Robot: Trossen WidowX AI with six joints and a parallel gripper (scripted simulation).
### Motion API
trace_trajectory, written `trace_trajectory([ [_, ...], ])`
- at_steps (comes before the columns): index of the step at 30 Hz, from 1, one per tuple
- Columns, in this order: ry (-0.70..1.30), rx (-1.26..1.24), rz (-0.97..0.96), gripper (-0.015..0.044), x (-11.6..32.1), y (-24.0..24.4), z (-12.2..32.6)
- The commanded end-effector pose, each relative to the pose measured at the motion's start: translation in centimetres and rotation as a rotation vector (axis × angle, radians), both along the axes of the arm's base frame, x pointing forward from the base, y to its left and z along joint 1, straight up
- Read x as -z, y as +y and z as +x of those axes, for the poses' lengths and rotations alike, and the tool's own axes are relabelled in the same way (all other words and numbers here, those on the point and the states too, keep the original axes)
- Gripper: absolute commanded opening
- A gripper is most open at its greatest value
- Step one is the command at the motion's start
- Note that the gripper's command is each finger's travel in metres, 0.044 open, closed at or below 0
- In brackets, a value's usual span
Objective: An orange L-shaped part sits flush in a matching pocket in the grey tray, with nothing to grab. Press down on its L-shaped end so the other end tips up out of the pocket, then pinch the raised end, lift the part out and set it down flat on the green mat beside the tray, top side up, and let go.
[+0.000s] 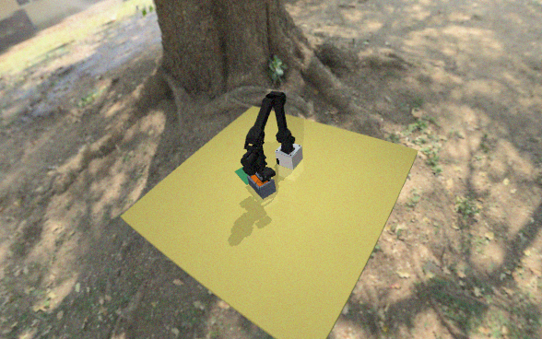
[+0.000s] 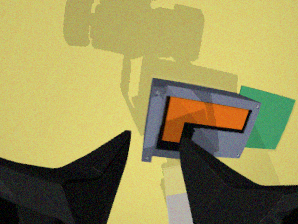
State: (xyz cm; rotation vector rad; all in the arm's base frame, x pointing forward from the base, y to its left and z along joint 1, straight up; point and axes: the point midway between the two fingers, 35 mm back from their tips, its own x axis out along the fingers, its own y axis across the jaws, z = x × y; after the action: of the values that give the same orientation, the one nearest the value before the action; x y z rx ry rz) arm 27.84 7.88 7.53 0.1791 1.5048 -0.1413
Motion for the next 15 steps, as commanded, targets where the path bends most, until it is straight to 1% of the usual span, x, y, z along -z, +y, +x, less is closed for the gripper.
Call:
trace_trajectory([
  [1, 0.036, 0.004, -0.003, 0.0180, 4.1, 0.0, -0.6],
  [3, 0.036, 0.004, -0.003, 0.0180, 6.1, 0.0, -0.7],
  [4, 0.036, 0.004, -0.003, 0.0180, 6.4, 0.0, -0.7],
  [15, 0.036, 0.004, -0.003, 0.0180, 7.1, 0.0, -0.7],
])
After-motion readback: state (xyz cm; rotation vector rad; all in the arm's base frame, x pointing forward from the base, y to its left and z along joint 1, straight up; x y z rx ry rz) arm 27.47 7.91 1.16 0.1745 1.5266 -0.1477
